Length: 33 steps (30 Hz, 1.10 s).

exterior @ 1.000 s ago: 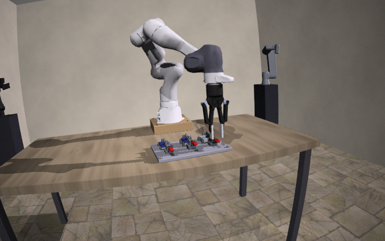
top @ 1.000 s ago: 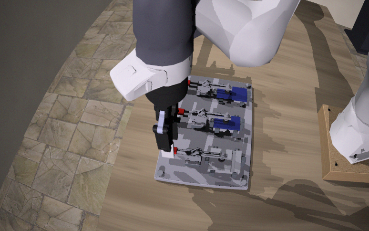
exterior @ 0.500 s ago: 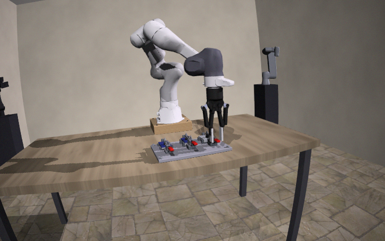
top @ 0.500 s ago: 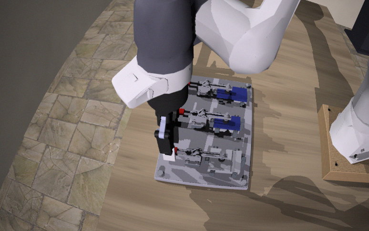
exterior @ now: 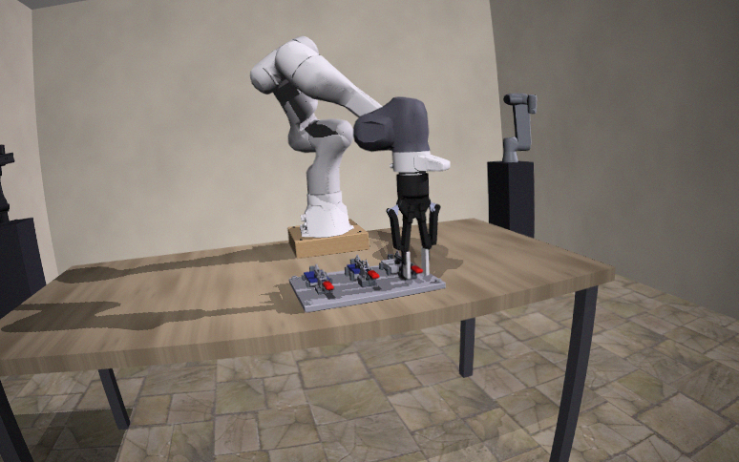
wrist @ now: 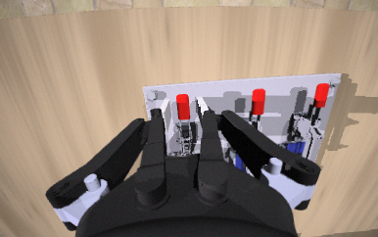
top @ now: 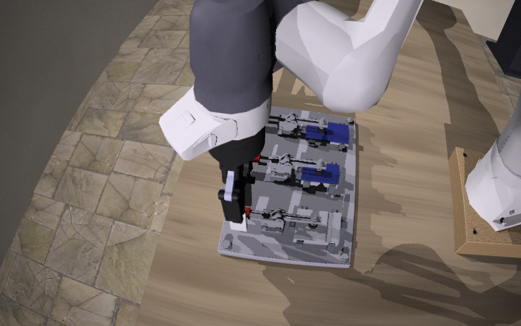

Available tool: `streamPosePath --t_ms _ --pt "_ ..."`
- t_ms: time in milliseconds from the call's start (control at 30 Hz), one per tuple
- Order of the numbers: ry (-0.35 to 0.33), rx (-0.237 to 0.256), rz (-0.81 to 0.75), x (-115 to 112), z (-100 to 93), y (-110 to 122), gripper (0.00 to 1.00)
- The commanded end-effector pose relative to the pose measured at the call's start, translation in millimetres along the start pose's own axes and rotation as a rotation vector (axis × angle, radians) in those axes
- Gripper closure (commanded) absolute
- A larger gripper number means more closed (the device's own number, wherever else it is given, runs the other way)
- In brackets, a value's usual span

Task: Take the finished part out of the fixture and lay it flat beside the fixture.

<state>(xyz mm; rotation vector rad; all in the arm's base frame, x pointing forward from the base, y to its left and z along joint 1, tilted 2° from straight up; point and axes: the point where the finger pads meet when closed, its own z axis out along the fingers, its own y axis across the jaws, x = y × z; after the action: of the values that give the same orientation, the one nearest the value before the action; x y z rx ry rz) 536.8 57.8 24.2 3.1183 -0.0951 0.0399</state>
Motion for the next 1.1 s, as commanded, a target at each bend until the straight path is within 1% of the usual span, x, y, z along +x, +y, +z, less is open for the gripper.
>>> streamPosePath --t_ms 0,967,1000,1067 --pt "0.005 0.002 0.006 1.9 -0.3 -1.4 0.72" --pt "0.005 0.002 0.006 1.9 -0.3 -1.4 0.72" --pt "0.005 0.002 0.006 1.9 -0.3 -1.4 1.00" --pt "0.005 0.002 0.006 1.9 -0.3 -1.4 1.00"
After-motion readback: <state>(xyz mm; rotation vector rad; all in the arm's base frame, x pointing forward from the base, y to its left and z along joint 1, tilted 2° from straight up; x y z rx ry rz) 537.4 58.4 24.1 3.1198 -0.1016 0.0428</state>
